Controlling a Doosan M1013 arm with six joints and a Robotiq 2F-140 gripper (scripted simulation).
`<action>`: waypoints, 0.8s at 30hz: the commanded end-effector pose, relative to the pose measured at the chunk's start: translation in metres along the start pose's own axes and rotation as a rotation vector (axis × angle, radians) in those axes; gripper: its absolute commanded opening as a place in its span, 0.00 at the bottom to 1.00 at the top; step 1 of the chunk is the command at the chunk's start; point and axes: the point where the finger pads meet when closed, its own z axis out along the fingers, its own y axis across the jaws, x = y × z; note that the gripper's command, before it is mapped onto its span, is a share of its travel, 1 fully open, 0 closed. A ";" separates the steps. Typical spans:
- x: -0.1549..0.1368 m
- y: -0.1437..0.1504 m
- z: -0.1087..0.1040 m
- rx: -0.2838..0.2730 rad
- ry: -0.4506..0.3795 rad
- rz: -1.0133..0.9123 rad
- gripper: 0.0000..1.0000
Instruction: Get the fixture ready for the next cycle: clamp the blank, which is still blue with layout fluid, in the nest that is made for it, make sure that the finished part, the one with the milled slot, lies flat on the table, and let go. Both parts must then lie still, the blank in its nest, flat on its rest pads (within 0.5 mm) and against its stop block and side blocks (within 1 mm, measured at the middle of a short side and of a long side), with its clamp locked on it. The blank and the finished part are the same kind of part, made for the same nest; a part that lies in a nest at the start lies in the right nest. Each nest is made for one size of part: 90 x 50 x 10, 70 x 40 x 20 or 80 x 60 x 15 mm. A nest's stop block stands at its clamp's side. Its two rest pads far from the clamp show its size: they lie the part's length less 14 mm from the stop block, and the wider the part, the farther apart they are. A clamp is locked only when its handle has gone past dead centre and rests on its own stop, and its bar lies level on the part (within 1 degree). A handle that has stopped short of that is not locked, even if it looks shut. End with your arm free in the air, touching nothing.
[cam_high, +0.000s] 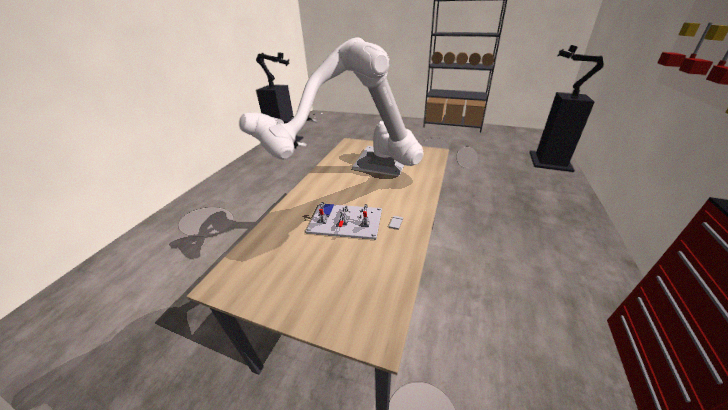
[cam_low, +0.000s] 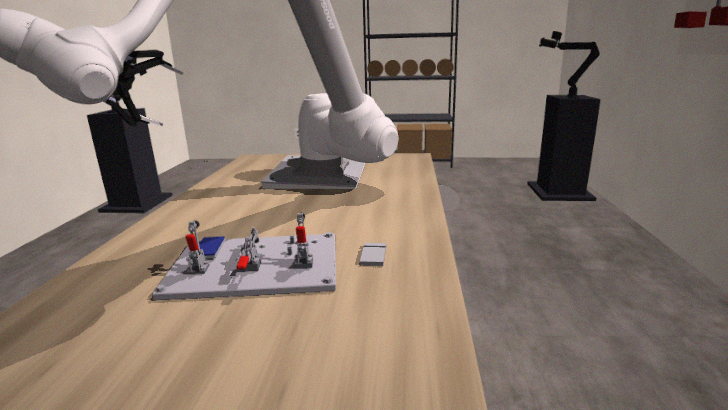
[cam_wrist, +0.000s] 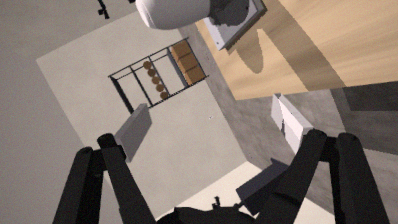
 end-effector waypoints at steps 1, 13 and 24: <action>0.000 0.000 0.000 0.000 0.000 0.000 1.00; 0.055 0.042 -0.005 -0.248 0.020 0.168 1.00; 0.101 0.069 -0.016 -0.425 0.086 0.289 1.00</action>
